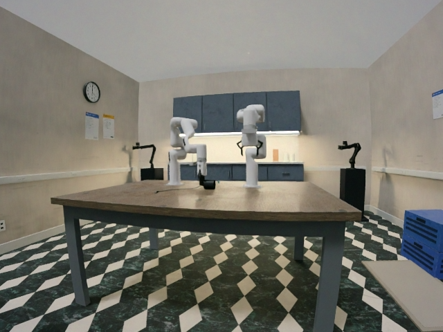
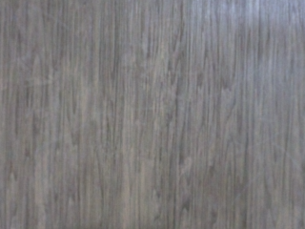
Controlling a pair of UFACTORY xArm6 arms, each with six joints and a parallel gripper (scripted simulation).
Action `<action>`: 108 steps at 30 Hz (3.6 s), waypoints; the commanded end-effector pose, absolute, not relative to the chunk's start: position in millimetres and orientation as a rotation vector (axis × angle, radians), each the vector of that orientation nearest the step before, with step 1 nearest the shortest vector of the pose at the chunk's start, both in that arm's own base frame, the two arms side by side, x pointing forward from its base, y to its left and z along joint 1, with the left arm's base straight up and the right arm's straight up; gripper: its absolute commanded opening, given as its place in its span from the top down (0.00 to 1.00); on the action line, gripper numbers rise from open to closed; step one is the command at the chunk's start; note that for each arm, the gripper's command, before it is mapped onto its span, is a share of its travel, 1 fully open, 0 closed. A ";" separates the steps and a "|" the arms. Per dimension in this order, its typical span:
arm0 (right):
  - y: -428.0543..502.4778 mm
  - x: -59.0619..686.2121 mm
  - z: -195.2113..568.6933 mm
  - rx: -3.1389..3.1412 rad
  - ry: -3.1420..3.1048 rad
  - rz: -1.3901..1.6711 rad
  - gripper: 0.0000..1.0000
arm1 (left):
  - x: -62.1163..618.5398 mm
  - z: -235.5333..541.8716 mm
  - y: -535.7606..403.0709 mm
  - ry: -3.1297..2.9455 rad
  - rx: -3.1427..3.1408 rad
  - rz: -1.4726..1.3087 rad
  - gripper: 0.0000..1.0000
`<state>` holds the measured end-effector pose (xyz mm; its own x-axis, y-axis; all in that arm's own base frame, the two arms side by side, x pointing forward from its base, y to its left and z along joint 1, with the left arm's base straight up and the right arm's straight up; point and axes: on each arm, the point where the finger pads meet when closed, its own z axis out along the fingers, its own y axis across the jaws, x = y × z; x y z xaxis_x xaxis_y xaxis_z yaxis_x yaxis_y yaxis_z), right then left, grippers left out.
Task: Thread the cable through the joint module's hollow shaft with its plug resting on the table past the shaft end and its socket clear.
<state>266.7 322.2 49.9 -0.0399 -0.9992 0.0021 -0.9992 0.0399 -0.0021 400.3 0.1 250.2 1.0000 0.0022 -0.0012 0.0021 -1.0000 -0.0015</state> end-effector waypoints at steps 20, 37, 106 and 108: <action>326.8 271.7 55.8 2.187 -2.284 0.005 0.65 | 404.6 256.7 0.6 -0.003 -3.144 -0.031 0.00; 326.4 271.3 94.9 2.187 -2.284 0.005 0.65 | 404.6 256.7 0.6 -0.003 -3.144 -0.031 0.00; 284.7 270.2 93.4 1.522 -2.770 -0.101 0.65 | 404.6 256.7 0.6 -0.003 -3.144 -0.031 0.00; 284.7 270.2 93.6 1.559 -2.751 -0.096 0.65 | 404.6 256.7 0.6 -0.003 -3.144 -0.031 0.00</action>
